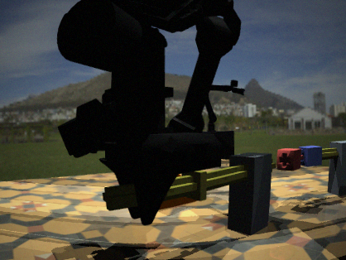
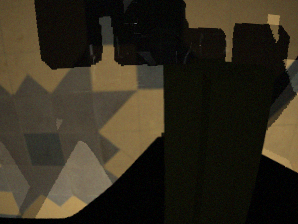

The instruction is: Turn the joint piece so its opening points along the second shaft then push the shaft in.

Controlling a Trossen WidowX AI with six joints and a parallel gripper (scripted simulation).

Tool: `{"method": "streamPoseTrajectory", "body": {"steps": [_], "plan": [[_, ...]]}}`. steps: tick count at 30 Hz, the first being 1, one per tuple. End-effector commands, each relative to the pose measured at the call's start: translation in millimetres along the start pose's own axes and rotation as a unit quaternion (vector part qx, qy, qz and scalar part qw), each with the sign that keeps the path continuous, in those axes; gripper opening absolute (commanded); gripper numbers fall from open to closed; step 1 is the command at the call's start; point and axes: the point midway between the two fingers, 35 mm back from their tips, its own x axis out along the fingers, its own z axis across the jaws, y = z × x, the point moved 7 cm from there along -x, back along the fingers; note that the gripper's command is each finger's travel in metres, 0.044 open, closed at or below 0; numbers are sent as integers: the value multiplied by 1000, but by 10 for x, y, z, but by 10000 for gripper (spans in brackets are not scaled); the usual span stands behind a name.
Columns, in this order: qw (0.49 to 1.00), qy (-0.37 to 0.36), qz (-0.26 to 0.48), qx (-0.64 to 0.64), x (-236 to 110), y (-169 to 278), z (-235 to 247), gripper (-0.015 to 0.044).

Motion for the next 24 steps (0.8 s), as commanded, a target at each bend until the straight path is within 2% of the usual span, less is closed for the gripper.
{"method": "streamPoseTrajectory", "body": {"steps": [1,24], "plan": [[1000,3,0,0,1,4,4,0],[1000,-15,3,2,16,273,-18,0]]}}
